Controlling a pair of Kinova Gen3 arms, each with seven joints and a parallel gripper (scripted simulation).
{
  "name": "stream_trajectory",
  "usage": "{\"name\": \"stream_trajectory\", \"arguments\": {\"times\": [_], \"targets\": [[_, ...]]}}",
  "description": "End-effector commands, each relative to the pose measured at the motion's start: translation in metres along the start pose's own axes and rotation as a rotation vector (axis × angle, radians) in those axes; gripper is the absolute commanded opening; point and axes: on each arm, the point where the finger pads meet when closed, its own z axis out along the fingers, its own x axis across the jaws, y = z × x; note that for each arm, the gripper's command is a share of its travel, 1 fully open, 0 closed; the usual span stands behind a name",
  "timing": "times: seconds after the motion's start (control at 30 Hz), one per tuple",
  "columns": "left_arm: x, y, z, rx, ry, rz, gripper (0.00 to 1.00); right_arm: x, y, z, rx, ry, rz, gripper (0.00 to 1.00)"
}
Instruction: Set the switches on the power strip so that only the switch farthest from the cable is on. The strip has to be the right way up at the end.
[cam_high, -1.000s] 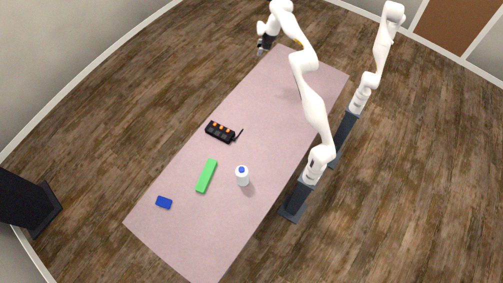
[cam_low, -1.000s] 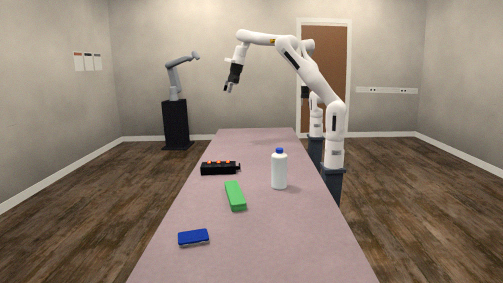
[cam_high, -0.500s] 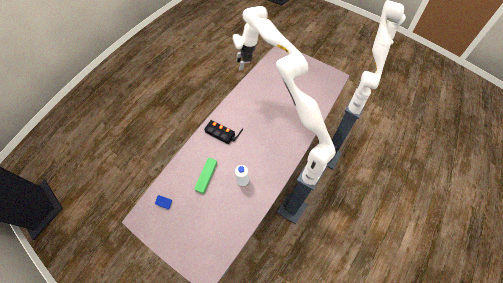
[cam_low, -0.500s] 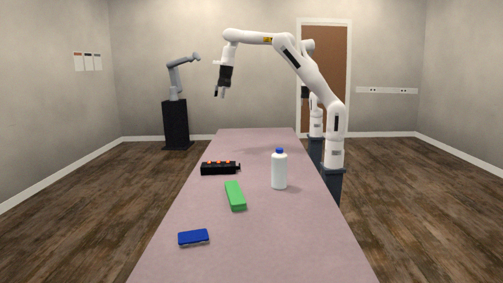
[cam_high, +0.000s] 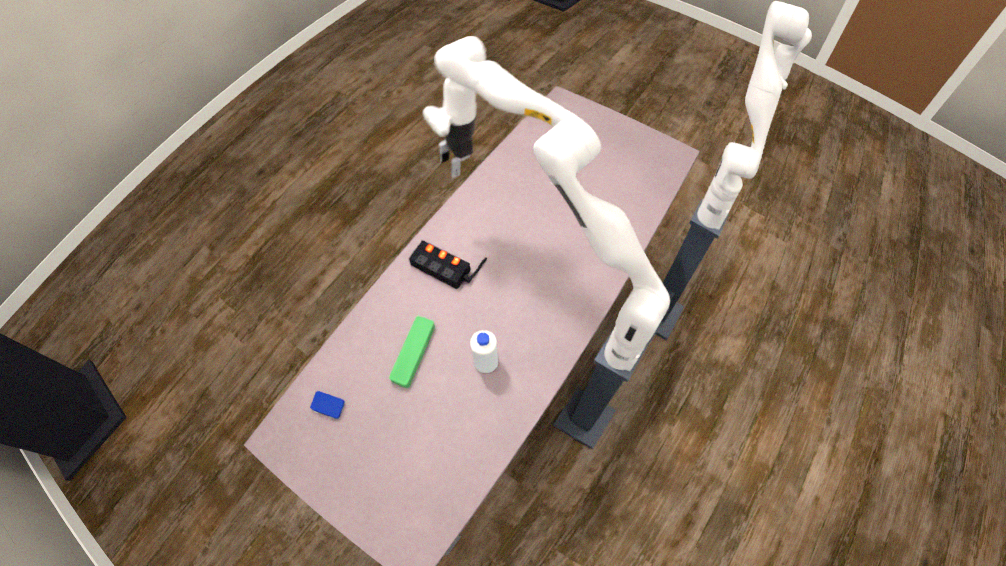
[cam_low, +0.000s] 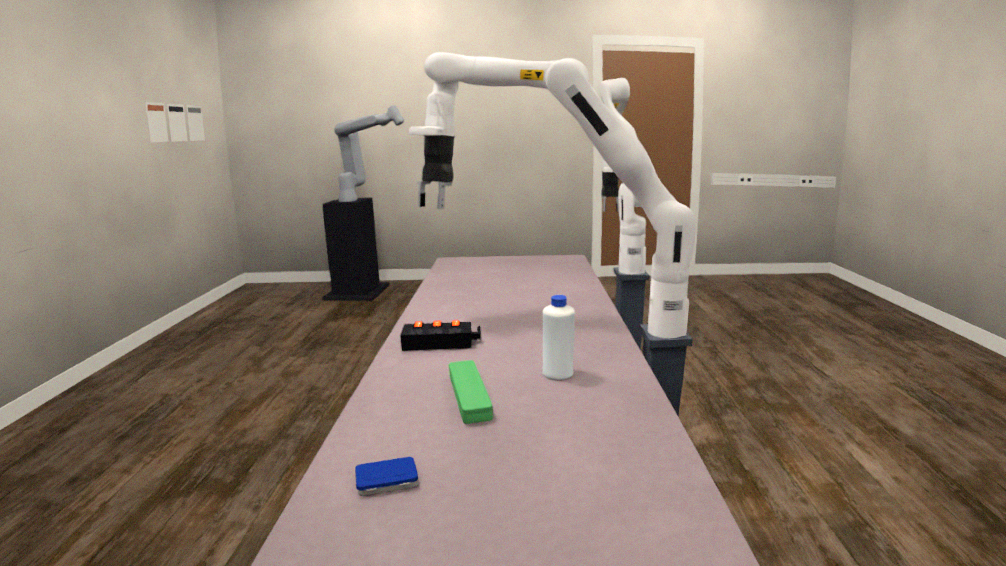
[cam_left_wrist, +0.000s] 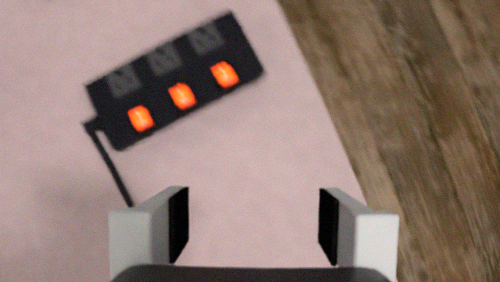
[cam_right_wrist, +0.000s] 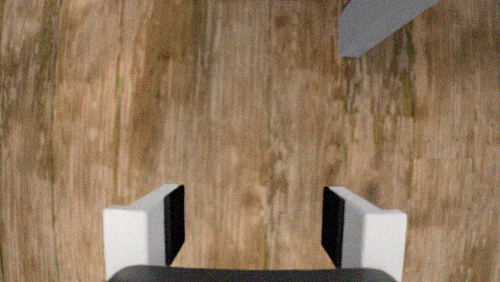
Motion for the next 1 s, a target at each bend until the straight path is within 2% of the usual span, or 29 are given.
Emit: {"name": "stream_trajectory", "arguments": {"times": [0.0, 0.03, 0.1, 0.2, 0.3, 0.97], "targets": [[-0.022, -0.035, 0.004, -0.019, -0.021, -0.083, 1.0, 0.0, 0.0, -0.001, -0.002, 0.0, 0.0, 1.0], [-0.028, -0.043, 0.006, -0.024, -0.027, -0.103, 1.0, 0.0, 0.0, -0.001, -0.002, 0.0, 0.0, 1.0], [-0.028, -0.043, 0.006, -0.024, -0.027, -0.103, 1.0, 0.0, 0.0, -0.001, -0.002, 0.0, 0.0, 1.0], [-0.046, -0.064, 0.009, -0.038, -0.043, -0.161, 1.0, 0.0, 0.0, -0.001, -0.002, 0.0, 0.0, 1.0], [-0.053, -0.073, 0.01, -0.045, -0.05, -0.186, 1.0, 0.0, 0.0, -0.001, -0.002, 0.0, 0.0, 1.0], [-0.054, -0.074, 0.01, -0.046, -0.051, -0.189, 1.0, 0.0, 0.0, -0.001, -0.002, 0.0, 0.0, 1.0]]}}
